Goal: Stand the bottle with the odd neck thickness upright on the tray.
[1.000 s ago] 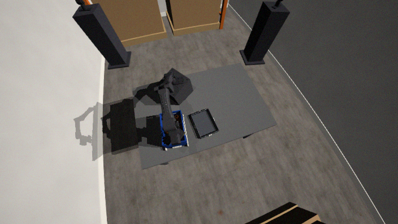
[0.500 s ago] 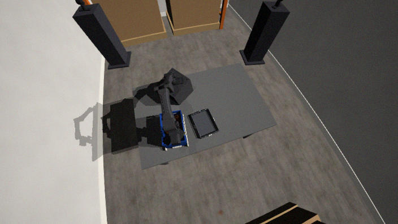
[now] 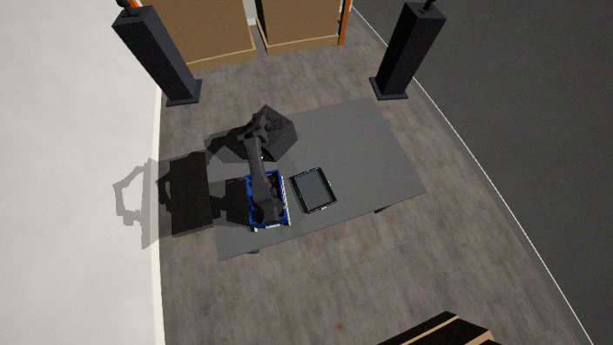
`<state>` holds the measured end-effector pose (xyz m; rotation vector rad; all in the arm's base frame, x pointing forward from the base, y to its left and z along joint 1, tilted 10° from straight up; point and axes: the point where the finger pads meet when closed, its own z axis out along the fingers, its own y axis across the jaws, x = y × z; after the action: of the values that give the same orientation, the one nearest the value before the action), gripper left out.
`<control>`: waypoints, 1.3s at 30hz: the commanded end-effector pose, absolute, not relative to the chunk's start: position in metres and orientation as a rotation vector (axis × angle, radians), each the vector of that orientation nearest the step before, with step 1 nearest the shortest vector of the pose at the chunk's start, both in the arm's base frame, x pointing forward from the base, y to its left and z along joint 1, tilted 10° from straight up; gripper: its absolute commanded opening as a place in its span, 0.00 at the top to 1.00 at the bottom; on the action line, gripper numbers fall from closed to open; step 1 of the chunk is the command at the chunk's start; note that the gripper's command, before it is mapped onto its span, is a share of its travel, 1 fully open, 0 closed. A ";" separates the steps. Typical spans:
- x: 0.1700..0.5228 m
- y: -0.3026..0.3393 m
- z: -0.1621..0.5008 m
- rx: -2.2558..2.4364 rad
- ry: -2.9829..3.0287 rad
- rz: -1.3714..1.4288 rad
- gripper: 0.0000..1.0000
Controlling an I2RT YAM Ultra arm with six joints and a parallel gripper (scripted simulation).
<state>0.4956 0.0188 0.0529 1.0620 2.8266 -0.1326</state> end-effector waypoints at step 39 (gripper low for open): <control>0.505 0.013 0.041 1.047 2.774 -0.094 0.39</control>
<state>0.5014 0.0153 0.0269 1.0573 2.8088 -0.1196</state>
